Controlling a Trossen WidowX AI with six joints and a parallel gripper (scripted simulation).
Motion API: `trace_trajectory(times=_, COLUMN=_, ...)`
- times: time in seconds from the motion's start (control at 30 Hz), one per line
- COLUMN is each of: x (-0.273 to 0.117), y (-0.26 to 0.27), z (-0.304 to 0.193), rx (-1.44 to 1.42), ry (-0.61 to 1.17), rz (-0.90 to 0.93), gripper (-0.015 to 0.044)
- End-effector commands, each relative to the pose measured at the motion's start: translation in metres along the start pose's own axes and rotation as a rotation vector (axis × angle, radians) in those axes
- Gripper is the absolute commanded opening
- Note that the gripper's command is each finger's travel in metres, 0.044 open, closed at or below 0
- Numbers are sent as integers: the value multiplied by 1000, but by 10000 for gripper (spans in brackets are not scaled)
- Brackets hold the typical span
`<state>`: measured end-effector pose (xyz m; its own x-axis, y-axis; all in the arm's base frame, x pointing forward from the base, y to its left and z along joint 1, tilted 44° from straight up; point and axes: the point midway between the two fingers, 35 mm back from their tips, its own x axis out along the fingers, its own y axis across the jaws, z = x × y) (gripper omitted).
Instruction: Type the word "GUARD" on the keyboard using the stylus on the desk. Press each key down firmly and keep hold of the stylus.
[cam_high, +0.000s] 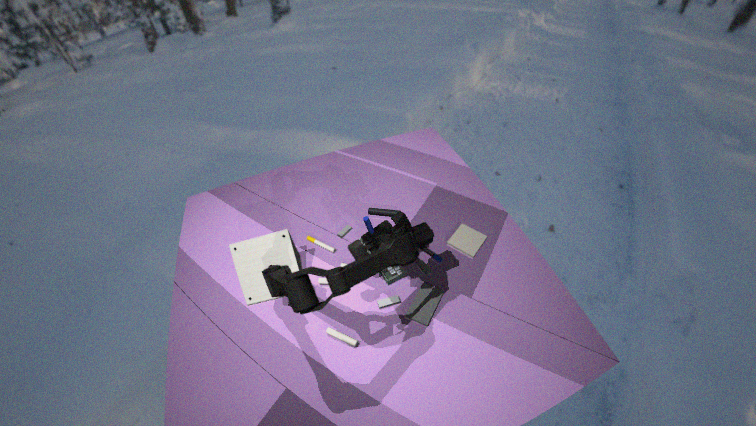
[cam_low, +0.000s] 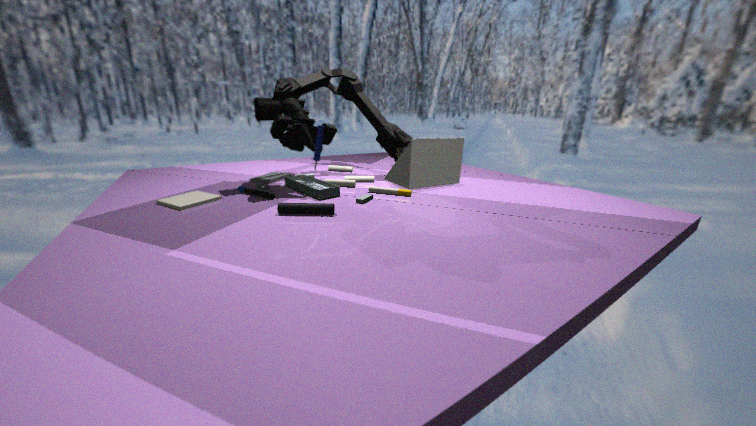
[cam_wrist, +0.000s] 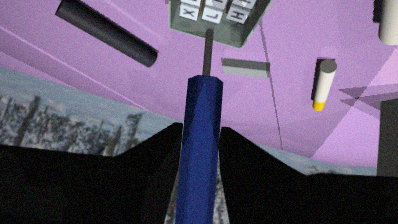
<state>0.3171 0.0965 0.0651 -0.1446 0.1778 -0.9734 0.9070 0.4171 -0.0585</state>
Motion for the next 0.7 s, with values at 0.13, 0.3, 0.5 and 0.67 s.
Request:
trace_trajectory(times=0.13, x=4, y=11, z=-6, rx=167, ry=79, rz=-35, gripper=0)
trace_trajectory(times=0.3, x=6, y=11, z=-3, rx=167, ry=79, rz=-35, gripper=0)
trace_trajectory(times=0.5, x=23, y=4, z=20, rx=167, ry=78, rz=-36, gripper=0)
trace_trajectory(times=0.67, x=23, y=4, z=21, rx=167, ry=78, rz=-36, gripper=0)
